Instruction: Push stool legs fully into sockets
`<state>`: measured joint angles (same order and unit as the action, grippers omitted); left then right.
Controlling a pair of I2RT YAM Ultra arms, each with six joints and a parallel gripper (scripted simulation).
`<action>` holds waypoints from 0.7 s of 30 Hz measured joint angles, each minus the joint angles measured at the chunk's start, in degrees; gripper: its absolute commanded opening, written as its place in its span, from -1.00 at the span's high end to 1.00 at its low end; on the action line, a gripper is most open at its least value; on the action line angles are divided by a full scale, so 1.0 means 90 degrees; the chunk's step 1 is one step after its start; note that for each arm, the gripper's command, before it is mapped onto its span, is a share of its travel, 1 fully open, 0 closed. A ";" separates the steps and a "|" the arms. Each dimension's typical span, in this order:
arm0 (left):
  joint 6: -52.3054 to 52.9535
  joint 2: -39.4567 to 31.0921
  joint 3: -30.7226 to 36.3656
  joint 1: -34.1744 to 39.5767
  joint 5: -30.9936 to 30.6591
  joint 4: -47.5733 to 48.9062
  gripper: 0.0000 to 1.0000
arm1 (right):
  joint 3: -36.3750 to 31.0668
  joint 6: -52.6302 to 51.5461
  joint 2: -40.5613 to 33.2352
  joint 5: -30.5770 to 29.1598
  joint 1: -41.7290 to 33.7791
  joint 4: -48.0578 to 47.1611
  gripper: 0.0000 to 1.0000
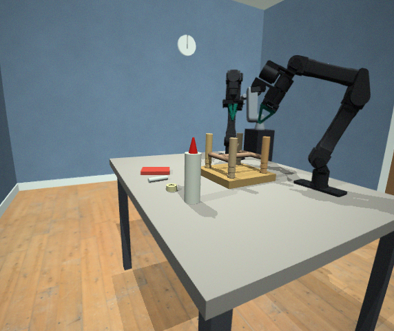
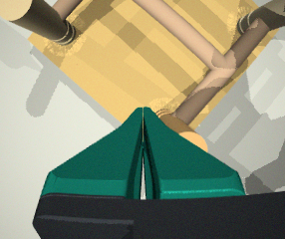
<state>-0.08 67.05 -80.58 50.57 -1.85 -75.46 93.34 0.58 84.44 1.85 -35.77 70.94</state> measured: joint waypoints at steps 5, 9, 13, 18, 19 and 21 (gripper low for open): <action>0.0005 -0.0119 0.0226 -0.0682 0.0044 0.1005 1.00 | -0.0367 -0.0007 -0.0372 -0.0070 0.0522 -0.0942 1.00; 0.0010 -0.0214 0.0512 -0.1280 0.0022 0.1889 1.00 | -0.0797 -0.0007 -0.0644 -0.0036 0.0886 -0.1817 1.00; 0.0010 -0.0323 0.0831 -0.2011 0.0070 0.2812 1.00 | -0.1311 -0.0015 -0.0991 -0.0070 0.1421 -0.2693 1.00; 0.0010 -0.0430 0.1190 -0.2895 0.0102 0.4039 1.00 | -0.1892 -0.0027 -0.1472 -0.0104 0.2052 -0.3852 1.00; 0.0010 -0.0457 0.1275 -0.3065 0.0109 0.4282 1.00 | -0.2006 -0.0027 -0.1564 -0.0112 0.2174 -0.4090 1.00; 0.0010 -0.0505 0.1382 -0.3313 0.0158 0.4641 1.00 | -0.2149 -0.0032 -0.1695 -0.0138 0.2361 -0.4442 1.00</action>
<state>0.01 62.50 -68.14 20.75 -0.43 -33.69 74.00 0.30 69.19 0.60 -14.52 30.96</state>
